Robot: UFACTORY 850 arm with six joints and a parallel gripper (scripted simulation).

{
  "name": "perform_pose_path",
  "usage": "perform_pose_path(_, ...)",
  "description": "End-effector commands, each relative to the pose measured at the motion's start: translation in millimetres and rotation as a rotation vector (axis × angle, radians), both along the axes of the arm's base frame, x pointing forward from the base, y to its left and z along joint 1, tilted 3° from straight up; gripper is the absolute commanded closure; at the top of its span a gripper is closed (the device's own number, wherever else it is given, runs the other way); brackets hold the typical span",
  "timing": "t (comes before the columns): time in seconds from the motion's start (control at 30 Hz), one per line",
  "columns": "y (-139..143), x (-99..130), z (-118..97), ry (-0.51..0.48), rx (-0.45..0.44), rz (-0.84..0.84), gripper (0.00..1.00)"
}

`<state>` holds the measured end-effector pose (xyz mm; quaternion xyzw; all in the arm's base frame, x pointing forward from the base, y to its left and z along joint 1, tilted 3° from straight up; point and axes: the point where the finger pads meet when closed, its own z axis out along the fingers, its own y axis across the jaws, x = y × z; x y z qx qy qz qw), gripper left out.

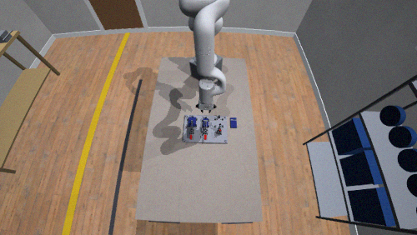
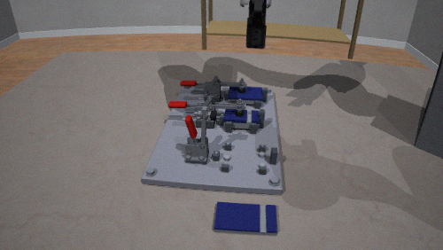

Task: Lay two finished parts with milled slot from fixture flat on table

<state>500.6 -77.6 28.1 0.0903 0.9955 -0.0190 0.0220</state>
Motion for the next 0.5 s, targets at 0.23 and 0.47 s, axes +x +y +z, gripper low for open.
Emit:
perform_pose_path(0.23,-2,2,-39,-0.001,0.000,0.000,0.52)
perform_pose_path(0.47,-2,3,-55,-0.001,0.000,0.000,0.52)
